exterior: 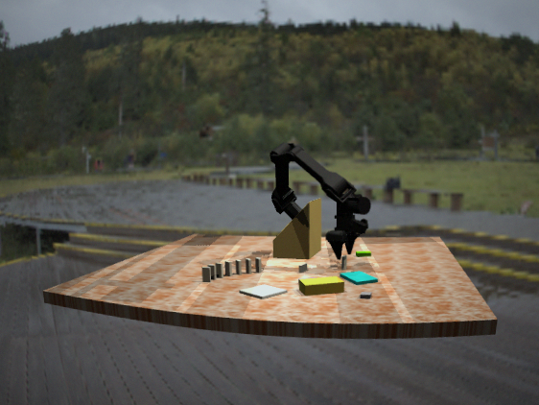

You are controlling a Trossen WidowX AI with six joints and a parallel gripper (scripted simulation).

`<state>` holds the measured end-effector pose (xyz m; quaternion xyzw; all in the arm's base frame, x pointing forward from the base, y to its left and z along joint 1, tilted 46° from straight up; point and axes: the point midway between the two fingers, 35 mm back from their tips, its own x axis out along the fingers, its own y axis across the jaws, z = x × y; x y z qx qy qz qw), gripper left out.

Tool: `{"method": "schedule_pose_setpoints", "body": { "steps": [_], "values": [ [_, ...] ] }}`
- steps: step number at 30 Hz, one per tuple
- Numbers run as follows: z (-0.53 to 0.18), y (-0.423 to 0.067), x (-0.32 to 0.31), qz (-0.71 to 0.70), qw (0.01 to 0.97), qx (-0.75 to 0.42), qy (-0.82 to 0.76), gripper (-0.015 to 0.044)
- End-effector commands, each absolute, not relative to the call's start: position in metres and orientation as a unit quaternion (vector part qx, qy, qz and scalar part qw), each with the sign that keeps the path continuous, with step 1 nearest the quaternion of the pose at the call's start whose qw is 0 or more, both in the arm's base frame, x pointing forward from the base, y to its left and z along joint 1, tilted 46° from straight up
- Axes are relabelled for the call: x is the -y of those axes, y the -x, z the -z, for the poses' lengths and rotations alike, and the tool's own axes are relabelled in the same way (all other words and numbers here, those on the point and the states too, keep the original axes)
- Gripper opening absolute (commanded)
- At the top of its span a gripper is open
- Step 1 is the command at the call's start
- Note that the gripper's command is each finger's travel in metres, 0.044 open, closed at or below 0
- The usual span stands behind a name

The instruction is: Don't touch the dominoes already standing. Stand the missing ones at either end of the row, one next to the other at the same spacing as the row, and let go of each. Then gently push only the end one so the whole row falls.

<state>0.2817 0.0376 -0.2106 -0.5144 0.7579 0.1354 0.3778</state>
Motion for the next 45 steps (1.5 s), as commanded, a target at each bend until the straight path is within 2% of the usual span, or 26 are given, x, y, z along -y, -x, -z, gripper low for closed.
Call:
{"method": "schedule_pose_setpoints", "body": {
  "steps": [1,17,30,40,45],
  "values": [
    [0.216,-0.280,-0.033,-0.136,0.376,-0.756,0.519,0.0440],
    [0.226,-0.277,-0.023,-0.135,0.376,-0.756,0.519,0.0440],
    [0.226,-0.277,-0.023,-0.135,0.376,-0.756,0.519,0.0107],
    [0.225,-0.278,-0.024,-0.135,0.376,-0.756,0.519,0.0107],
    [0.176,-0.298,-0.076,-0.138,0.380,-0.755,0.517,0.0107]
  ]
}}
